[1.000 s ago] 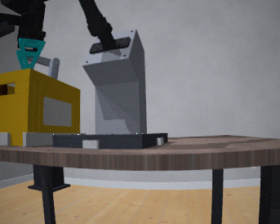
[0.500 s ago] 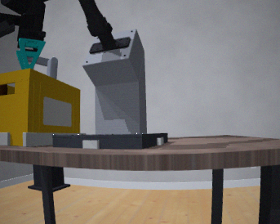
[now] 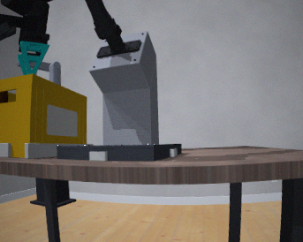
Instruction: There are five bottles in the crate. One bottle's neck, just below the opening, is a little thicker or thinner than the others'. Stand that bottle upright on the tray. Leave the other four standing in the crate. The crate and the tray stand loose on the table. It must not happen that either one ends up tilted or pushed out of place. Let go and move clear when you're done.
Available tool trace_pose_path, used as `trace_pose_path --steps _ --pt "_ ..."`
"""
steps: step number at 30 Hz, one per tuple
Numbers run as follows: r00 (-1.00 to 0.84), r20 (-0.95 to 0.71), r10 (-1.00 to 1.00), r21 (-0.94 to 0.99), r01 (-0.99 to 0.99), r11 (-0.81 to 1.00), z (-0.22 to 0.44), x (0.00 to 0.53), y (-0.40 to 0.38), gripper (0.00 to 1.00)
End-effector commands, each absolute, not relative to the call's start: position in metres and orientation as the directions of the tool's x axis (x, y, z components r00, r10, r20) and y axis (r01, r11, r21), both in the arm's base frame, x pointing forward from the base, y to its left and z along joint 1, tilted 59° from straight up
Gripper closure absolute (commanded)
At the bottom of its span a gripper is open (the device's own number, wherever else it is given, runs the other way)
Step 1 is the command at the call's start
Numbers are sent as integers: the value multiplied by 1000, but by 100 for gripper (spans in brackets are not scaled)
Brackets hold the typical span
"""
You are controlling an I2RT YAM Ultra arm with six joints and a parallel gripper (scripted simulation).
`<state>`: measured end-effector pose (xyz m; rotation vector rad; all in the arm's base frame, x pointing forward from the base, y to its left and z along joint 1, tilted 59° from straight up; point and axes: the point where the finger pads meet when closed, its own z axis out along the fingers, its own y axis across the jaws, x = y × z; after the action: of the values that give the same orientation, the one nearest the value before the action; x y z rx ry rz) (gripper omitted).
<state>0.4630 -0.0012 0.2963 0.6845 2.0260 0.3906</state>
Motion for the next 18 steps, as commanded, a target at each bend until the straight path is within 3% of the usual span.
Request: trace_pose_path --steps 1,18 --pt "-392 -686 613 530 308 790 308 466 -2 39" --pt "-390 -687 613 531 308 790 312 465 -3 39"
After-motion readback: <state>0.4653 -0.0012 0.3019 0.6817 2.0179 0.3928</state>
